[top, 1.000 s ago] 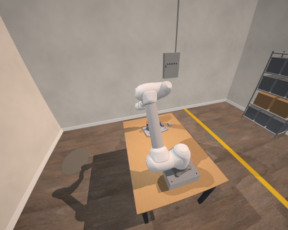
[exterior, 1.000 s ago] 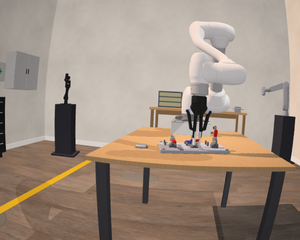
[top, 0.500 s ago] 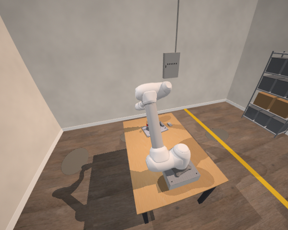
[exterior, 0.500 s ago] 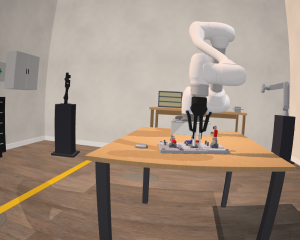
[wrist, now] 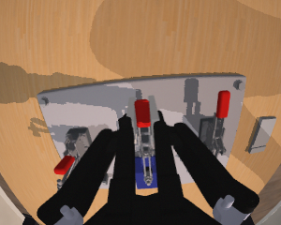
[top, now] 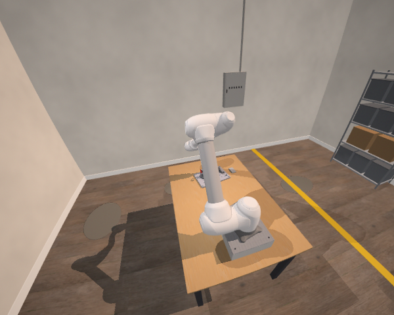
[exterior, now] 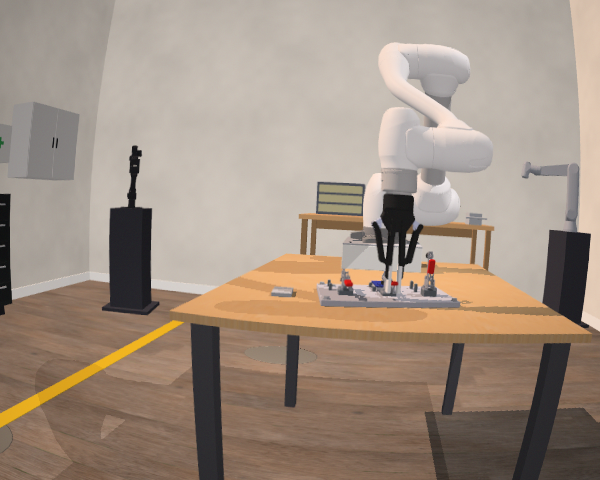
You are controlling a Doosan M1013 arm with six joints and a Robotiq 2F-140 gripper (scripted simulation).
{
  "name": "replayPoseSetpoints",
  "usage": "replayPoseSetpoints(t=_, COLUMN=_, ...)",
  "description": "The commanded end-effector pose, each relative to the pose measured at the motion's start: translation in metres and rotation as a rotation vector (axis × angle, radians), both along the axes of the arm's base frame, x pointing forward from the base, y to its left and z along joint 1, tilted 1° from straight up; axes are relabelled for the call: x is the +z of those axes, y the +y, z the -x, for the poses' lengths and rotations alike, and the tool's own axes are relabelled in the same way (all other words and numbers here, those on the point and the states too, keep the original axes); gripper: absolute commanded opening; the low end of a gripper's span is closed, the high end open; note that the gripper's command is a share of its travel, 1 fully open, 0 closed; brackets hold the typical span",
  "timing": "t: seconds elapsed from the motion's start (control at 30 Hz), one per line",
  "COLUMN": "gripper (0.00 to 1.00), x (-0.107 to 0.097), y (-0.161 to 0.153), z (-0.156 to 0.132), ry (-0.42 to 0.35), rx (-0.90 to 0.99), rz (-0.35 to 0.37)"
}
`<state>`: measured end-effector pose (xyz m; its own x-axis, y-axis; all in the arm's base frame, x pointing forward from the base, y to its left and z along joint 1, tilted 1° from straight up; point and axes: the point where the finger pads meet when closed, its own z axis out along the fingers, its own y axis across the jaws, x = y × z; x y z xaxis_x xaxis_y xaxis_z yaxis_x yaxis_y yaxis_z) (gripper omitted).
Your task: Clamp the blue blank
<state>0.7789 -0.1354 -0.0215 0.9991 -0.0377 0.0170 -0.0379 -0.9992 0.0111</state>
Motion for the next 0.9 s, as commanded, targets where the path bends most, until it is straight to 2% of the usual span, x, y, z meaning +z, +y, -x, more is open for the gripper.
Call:
replayPoseSetpoints(t=0.0, gripper=0.00, x=-0.0003, y=0.0001, z=0.0005, ry=0.001, rx=0.000, rz=0.000)
replayPoseSetpoints(t=0.87, gripper=0.00, x=-0.0057, y=-0.0001, z=-0.0018, ry=0.001, rx=0.000, rz=0.000)
